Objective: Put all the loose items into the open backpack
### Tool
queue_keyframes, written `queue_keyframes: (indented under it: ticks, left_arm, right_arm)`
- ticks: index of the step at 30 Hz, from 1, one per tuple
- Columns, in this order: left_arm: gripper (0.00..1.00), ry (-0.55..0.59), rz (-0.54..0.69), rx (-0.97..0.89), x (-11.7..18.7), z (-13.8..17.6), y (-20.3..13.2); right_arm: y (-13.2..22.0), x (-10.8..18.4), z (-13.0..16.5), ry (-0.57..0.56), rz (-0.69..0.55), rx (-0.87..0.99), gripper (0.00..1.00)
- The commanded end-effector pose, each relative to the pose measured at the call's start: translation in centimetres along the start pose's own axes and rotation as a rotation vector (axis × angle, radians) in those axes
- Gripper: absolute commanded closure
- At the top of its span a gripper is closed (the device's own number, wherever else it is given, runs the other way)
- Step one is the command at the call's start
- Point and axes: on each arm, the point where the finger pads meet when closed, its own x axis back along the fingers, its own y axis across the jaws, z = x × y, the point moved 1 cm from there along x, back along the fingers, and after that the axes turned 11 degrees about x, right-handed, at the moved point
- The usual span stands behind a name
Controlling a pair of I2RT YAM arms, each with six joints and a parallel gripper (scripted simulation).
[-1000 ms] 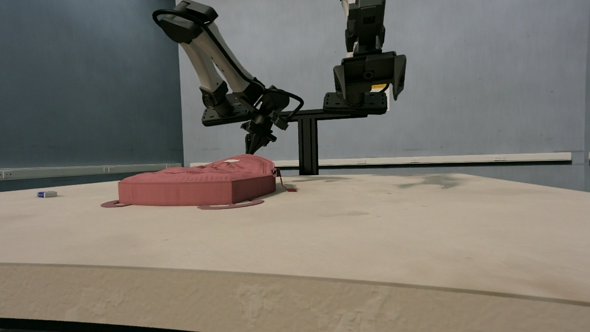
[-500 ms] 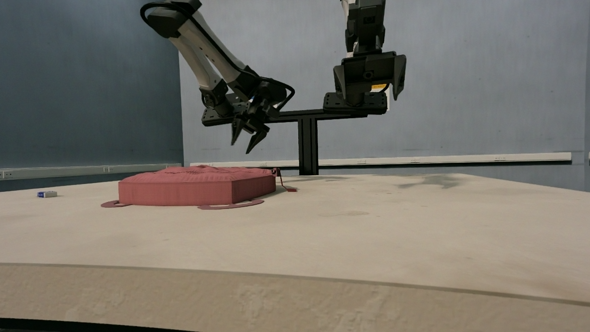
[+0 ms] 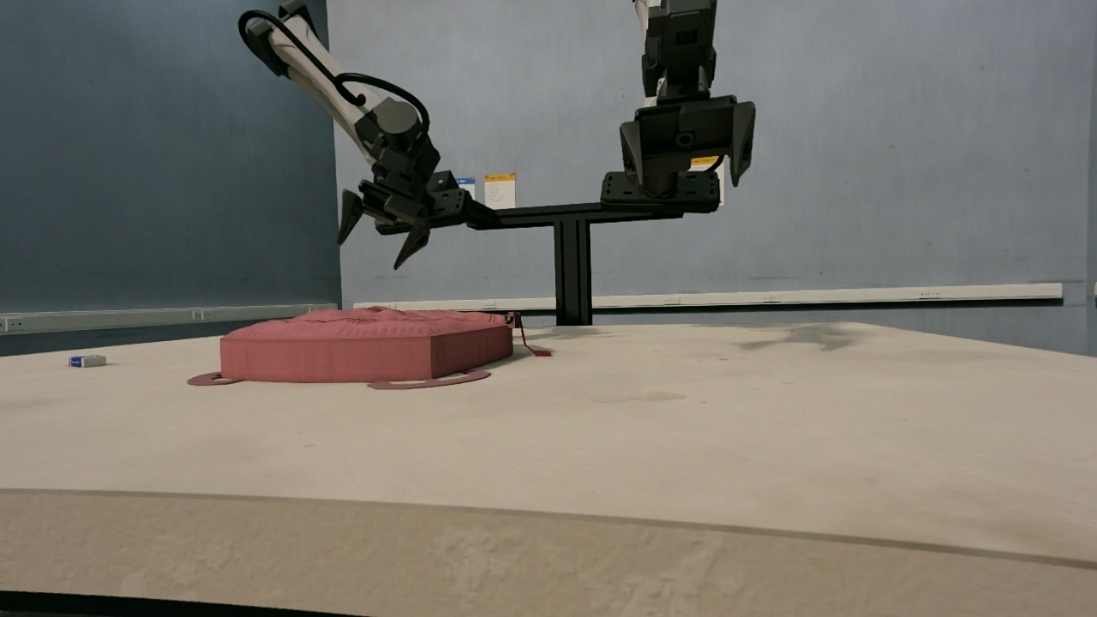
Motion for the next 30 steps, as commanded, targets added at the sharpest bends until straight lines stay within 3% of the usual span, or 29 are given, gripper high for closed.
queue_keyframes:
  ticks: [1, 10, 14, 22, 26, 27, 30]
  left_arm:
    - [0.10, -0.020, 0.002, -0.002, 0.1, -0.7, -0.1]
    - [0.10, -0.020, 0.002, -0.002, 0.1, -0.7, -0.1]
    - [0.10, -0.020, 0.002, -0.002, 0.1, -0.7, -0.1]
    - [0.10, -0.020, 0.002, -0.002, 0.1, -0.7, -0.1]
    - [0.10, -0.020, 0.002, -0.002, 0.1, -0.7, -0.1]
    - [0.10, -0.020, 0.002, -0.002, 0.1, -0.7, -0.1]
    - [0.10, -0.020, 0.002, -0.002, 0.1, -0.7, -0.1]
  right_arm:
    - [-1.4, -0.7, -1.4, -0.164, -0.065, -0.038, 0.10]
    - [-9.0, -2.7, -3.7, -0.293, -0.097, -0.270, 0.10]
    - [-9.8, -3.7, -3.7, -0.296, -0.121, -0.305, 0.10]
    - [-16.6, -5.6, -5.4, -0.414, -0.132, -0.497, 0.10]
    - [-16.1, -5.5, -6.1, -0.419, -0.140, -0.498, 0.10]
    - [-14.2, -5.5, -5.0, -0.386, -0.161, -0.476, 1.00]
    - [-13.5, -4.3, -5.1, -0.397, -0.145, -0.425, 1.00]
